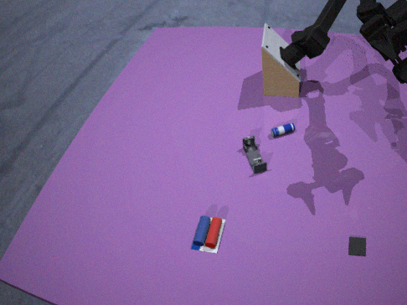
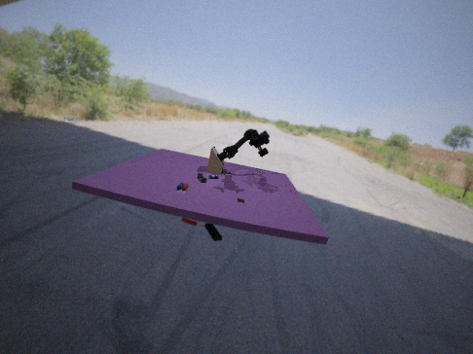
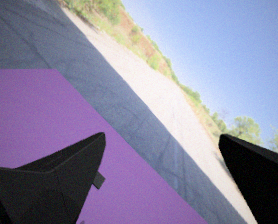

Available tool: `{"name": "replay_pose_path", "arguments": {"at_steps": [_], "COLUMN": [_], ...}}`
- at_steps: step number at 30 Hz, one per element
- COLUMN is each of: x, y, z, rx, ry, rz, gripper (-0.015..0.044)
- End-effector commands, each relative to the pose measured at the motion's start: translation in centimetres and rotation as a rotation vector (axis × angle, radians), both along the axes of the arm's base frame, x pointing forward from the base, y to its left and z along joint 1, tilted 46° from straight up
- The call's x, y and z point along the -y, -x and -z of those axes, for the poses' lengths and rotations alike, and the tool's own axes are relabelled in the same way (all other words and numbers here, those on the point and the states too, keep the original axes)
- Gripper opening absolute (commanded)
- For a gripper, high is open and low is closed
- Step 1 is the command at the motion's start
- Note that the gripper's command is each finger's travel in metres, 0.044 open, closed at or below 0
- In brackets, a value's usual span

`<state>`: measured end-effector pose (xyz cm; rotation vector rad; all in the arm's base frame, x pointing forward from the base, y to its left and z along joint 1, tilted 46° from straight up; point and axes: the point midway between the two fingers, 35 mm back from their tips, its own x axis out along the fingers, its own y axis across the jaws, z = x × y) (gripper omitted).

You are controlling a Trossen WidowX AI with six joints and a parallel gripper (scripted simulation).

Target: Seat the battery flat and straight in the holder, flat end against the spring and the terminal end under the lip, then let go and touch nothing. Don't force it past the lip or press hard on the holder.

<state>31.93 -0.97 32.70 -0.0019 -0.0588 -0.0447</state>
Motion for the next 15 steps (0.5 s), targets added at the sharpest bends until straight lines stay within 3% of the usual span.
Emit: {"name": "replay_pose_path", "arguments": {"at_steps": [1, 6, 15], "x": [0.0, 1.4, 3.0], "y": [-0.2, -3.2, 0.2], "z": [0.4, 10.2, 26.9], "rx": [-0.015, -0.401, -1.102], "ry": [-0.004, -0.162, -0.726], "rz": [-0.002, -0.035, 0.021], "gripper": [0.0374, 0.0242, 0.0240]}}
